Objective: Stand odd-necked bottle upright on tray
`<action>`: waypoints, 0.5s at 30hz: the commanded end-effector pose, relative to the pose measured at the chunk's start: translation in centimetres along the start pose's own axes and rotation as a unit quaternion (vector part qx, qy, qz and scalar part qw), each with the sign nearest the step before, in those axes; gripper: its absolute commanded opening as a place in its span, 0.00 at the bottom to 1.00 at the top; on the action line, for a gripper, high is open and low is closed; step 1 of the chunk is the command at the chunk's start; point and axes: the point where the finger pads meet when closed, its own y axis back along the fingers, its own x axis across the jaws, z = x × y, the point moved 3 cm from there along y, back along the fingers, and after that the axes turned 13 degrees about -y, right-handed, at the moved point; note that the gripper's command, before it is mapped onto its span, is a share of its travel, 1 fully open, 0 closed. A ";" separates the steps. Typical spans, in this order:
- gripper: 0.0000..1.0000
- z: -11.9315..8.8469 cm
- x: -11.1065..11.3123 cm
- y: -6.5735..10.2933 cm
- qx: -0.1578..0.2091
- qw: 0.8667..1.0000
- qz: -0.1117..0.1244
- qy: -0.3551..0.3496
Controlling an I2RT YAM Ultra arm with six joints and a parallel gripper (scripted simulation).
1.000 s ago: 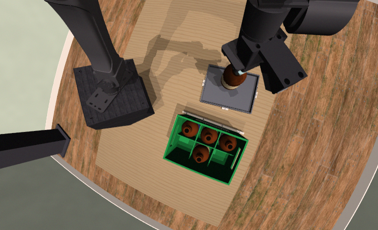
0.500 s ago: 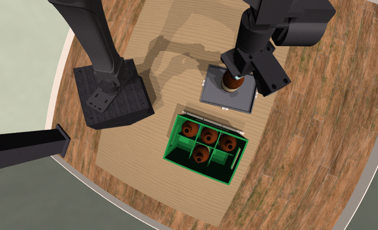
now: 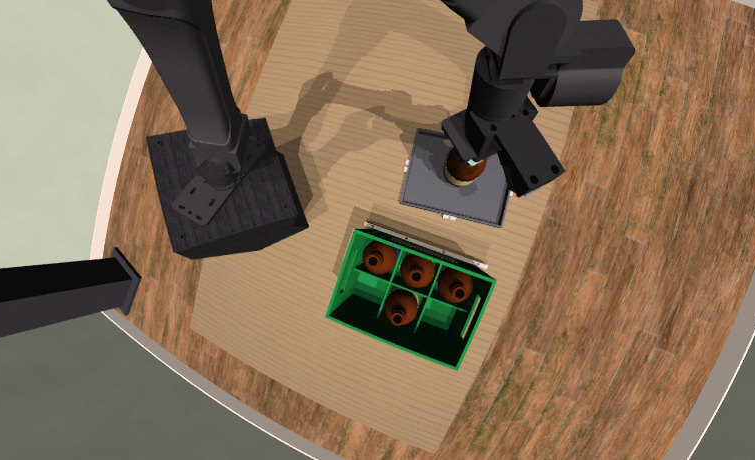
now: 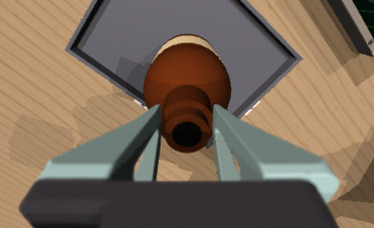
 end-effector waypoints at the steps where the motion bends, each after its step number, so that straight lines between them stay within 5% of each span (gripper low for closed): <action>1: 0.00 0.6 0.6 -0.6 -0.016 1.000 0.011 -0.006; 5: 0.00 0.4 1.9 0.7 -0.020 0.999 0.041 -0.001; 8: 0.00 0.5 0.5 -1.6 -0.016 1.000 0.010 -0.006; 11: 0.00 0.5 0.2 -1.8 -0.016 1.000 0.006 -0.008; 12: 0.00 0.6 2.0 0.3 -0.022 0.999 0.042 -0.003; 15: 0.00 0.3 2.0 0.1 -0.021 0.999 0.042 -0.001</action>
